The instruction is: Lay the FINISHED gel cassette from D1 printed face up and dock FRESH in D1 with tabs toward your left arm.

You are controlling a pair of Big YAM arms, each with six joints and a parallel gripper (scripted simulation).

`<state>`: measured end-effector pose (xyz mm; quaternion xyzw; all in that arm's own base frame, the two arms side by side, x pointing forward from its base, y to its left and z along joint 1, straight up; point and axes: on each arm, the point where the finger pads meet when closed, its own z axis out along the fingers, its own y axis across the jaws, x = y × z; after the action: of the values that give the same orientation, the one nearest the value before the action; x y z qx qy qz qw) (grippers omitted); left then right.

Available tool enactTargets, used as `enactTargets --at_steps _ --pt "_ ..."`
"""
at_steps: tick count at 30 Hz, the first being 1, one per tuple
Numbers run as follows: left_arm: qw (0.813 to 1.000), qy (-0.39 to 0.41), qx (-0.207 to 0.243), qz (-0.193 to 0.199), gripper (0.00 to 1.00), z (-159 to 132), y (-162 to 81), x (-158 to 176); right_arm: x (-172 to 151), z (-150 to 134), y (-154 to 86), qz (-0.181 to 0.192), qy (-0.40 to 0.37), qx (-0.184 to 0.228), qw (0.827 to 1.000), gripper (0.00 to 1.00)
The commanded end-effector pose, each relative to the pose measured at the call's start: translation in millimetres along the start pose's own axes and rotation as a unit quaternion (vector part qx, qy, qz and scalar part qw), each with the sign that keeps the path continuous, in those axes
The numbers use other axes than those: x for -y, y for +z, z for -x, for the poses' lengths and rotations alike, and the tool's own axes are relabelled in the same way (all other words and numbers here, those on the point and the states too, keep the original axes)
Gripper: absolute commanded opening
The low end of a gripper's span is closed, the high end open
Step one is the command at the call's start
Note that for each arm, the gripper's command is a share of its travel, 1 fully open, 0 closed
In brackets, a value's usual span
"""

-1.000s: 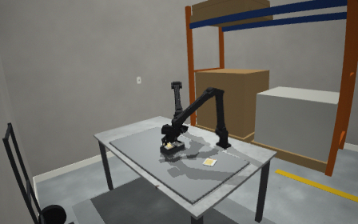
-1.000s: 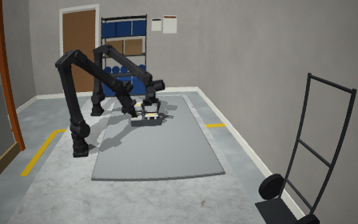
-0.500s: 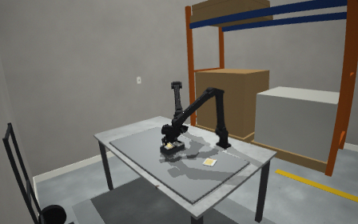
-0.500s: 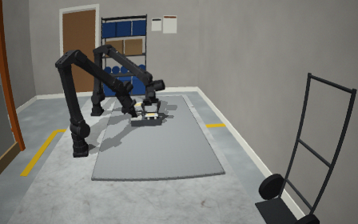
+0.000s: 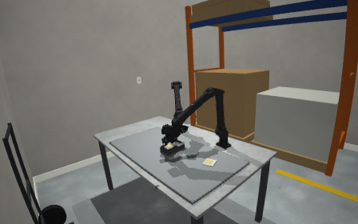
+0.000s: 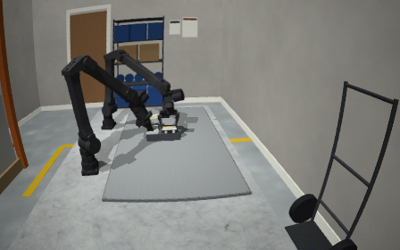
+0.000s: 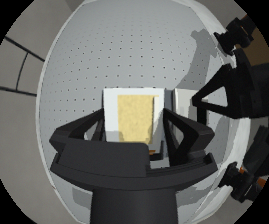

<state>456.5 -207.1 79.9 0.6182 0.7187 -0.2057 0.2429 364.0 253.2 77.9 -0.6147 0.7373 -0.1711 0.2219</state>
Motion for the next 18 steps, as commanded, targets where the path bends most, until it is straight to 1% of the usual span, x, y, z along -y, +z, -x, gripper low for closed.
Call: enactTargets --at_steps 1,18 --pt "1.000 0.000 0.000 0.006 0.00 -2.6 -9.9 -3.3 -50.5 -33.9 38.8 0.057 -0.025 -0.047 0.997 0.00" --pt "1.000 0.000 0.000 0.006 0.00 -4.7 -11.5 -3.3 -50.5 -33.9 38.8 0.057 -0.025 -0.047 0.997 0.00"
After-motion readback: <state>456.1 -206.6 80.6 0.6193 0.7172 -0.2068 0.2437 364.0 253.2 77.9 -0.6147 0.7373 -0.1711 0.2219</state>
